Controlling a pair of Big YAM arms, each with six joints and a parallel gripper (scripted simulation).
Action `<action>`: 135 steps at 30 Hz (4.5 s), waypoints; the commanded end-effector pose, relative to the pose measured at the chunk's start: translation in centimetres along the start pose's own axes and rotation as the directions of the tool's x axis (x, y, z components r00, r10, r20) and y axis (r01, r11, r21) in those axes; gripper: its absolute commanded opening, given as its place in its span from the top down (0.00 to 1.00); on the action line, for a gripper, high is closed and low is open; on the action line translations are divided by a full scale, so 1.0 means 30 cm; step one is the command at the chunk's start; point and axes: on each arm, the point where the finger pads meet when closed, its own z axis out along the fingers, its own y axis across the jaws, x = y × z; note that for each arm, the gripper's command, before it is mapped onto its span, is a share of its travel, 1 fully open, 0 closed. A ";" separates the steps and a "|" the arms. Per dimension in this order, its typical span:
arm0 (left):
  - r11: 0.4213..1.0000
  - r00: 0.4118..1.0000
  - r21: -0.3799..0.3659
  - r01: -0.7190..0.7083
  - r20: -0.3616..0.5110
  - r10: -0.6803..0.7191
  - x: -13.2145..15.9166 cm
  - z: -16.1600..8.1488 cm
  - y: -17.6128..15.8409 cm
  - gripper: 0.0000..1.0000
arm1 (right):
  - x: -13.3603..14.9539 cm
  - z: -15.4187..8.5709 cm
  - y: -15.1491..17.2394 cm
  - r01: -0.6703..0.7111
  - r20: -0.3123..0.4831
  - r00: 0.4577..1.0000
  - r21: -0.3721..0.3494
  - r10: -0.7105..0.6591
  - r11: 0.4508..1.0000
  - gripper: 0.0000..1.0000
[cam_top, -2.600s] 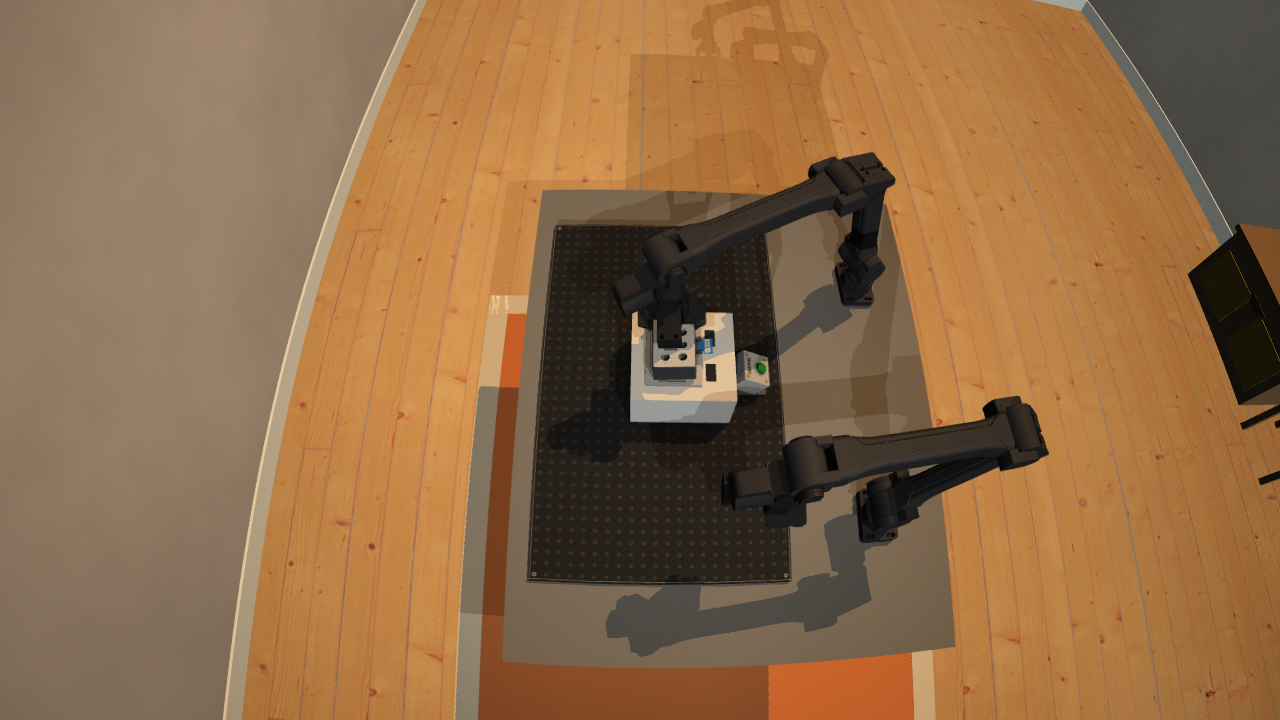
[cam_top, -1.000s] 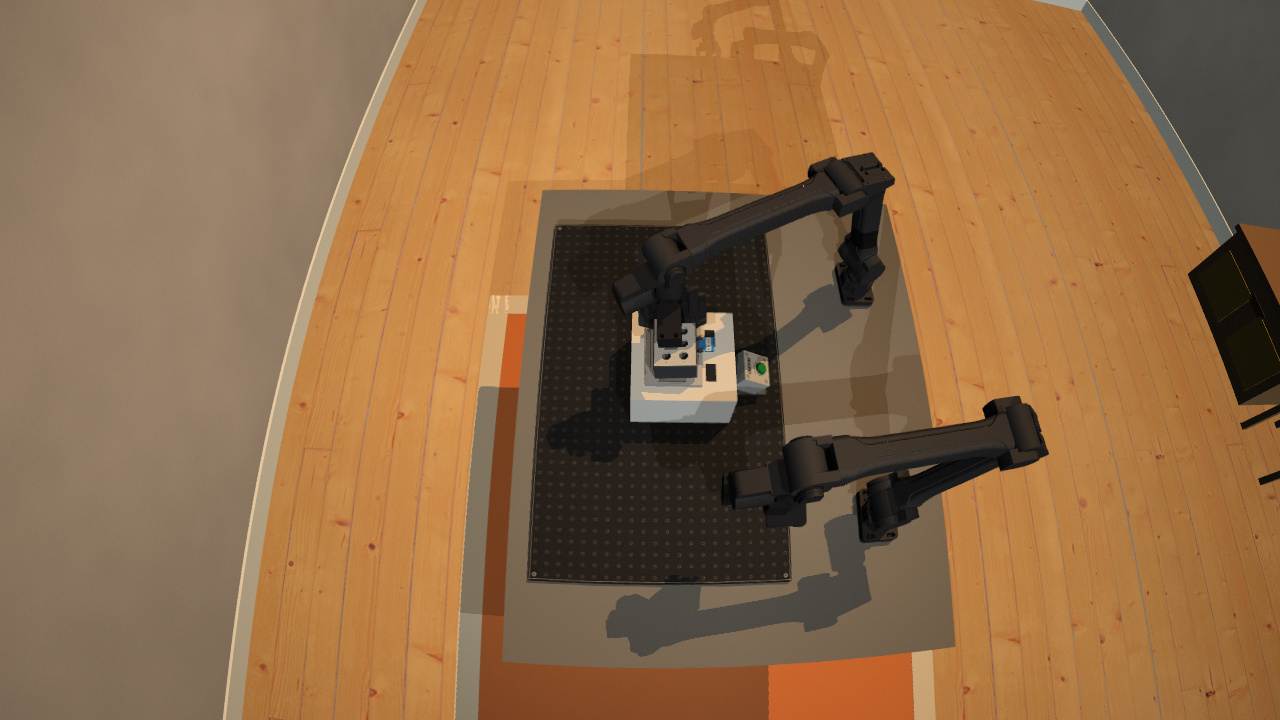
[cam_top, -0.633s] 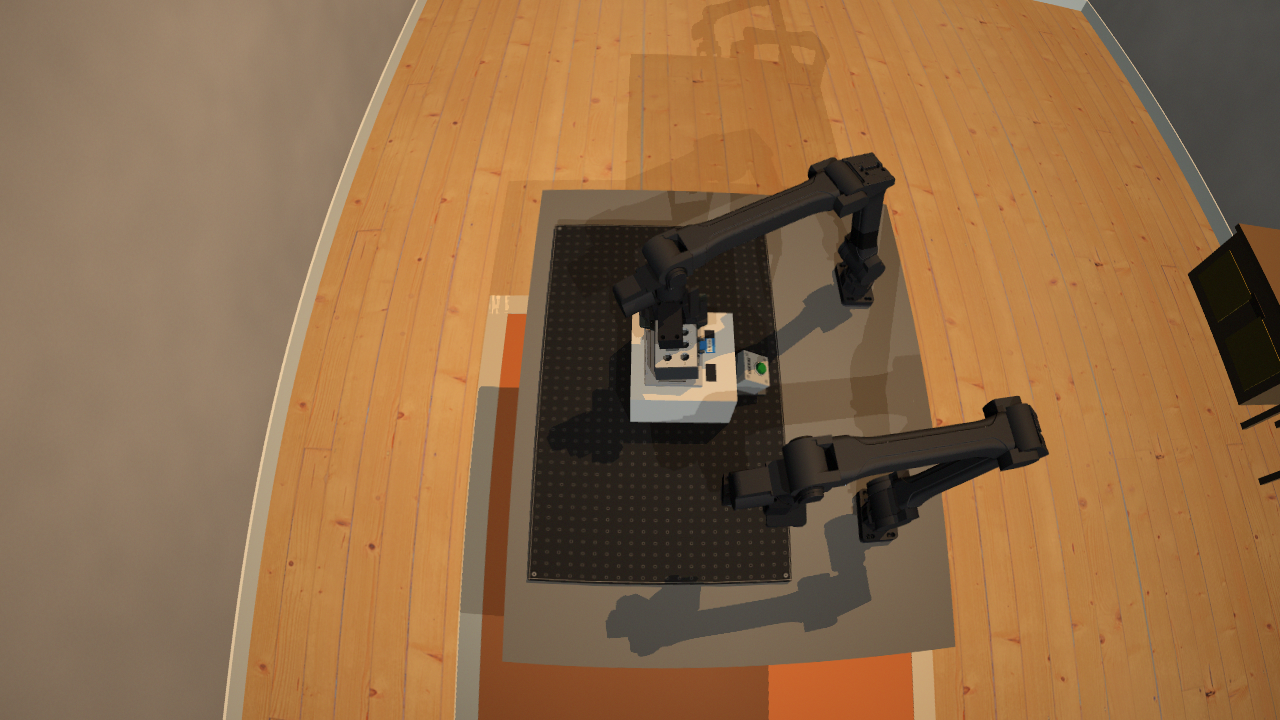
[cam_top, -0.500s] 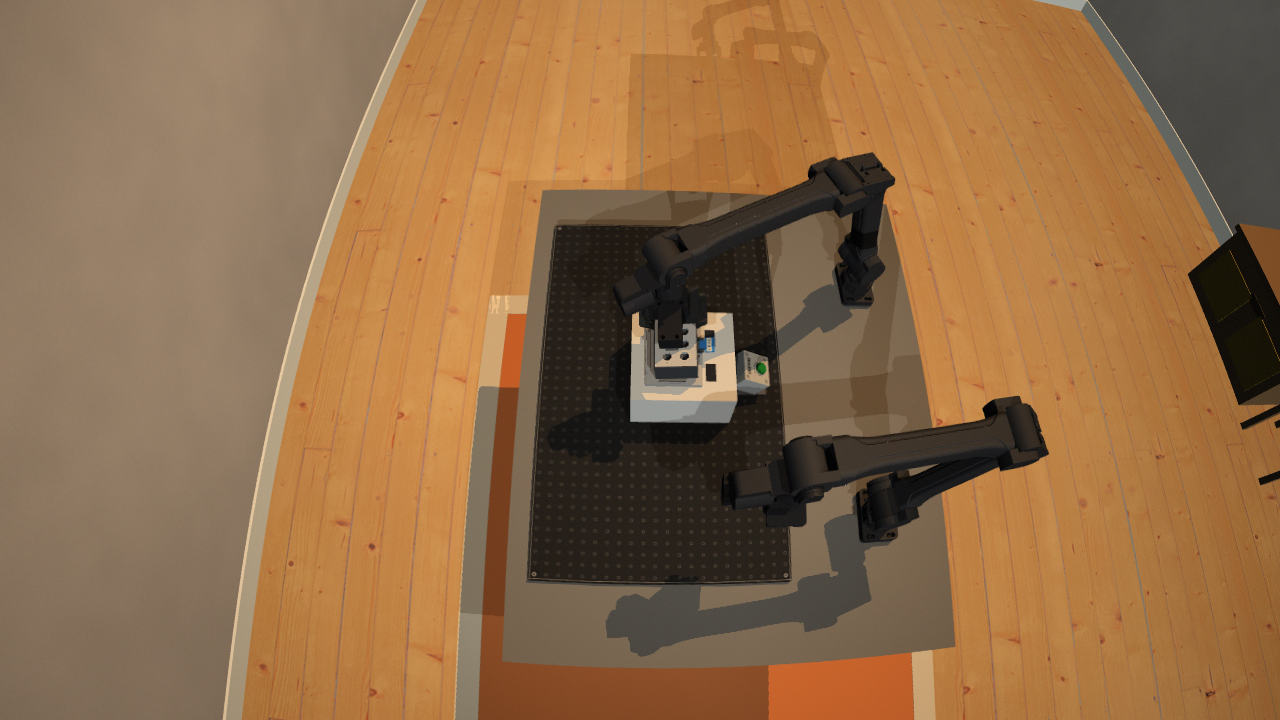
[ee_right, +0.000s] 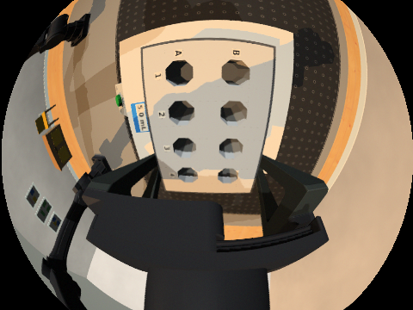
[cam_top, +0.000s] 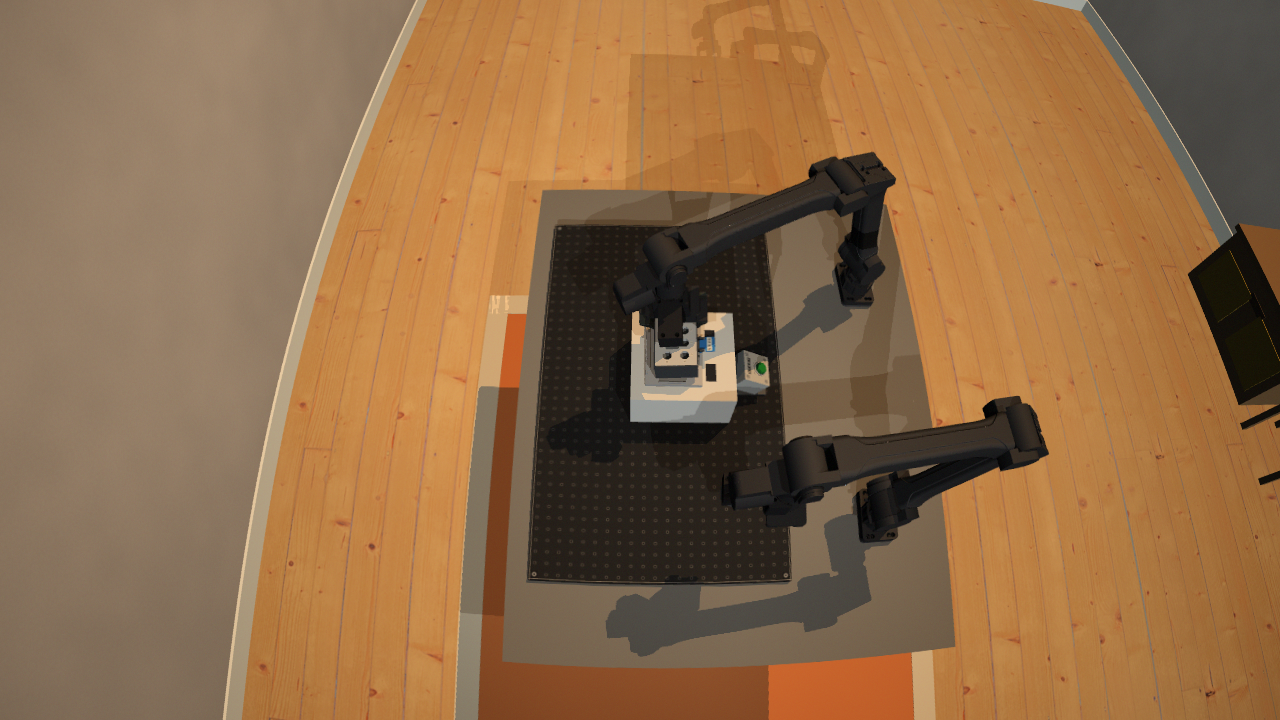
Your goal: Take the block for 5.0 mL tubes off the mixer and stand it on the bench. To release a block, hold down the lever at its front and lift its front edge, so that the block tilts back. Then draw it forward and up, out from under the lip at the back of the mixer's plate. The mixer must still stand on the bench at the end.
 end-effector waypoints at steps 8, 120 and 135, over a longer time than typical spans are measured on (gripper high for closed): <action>1.000 0.999 -0.006 -0.007 0.038 0.007 -0.009 -0.024 -0.006 1.00 | -0.034 -0.228 -0.053 0.008 0.073 0.997 0.134 -0.018 0.991 1.00; 1.000 1.000 -0.007 -0.003 0.030 0.003 -0.011 -0.018 -0.005 1.00 | -0.019 -0.297 -0.021 0.009 0.091 0.996 0.161 -0.024 0.987 1.00; 1.000 1.000 -0.007 -0.002 0.031 0.002 -0.013 -0.017 -0.004 1.00 | -0.030 -0.281 -0.031 0.013 0.090 0.996 0.162 -0.028 0.987 1.00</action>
